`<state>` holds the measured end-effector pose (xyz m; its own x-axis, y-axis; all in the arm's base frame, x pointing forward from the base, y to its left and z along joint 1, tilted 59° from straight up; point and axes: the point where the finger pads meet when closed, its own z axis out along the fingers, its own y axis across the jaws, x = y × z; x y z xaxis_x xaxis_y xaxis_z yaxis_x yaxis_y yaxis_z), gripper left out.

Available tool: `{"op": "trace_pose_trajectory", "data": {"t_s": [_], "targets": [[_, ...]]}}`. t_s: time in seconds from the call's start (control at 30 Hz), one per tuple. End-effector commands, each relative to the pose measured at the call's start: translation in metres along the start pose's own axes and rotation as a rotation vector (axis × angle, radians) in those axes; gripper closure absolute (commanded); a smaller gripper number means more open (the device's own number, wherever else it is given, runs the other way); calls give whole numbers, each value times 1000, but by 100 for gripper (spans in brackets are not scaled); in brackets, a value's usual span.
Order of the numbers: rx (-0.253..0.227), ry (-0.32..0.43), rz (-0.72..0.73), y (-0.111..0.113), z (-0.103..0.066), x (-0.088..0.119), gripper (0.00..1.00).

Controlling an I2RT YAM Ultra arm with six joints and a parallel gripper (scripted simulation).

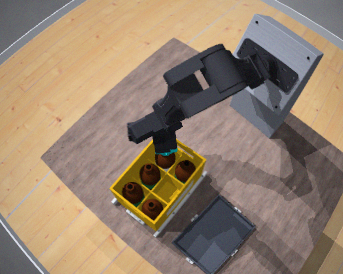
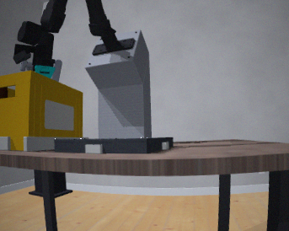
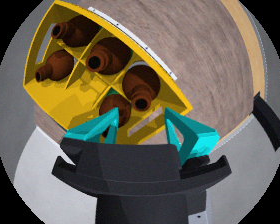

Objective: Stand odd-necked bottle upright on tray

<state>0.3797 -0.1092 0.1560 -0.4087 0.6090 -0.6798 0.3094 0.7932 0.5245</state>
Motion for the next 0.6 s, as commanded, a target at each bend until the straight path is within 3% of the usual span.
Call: {"op": "trace_pose_trajectory", "data": {"t_s": [0.0,0.57], "targets": [[-5,-36,-4,2,-7,-10,39],[-4,-30,-3,1,-2,-10,39]]}}
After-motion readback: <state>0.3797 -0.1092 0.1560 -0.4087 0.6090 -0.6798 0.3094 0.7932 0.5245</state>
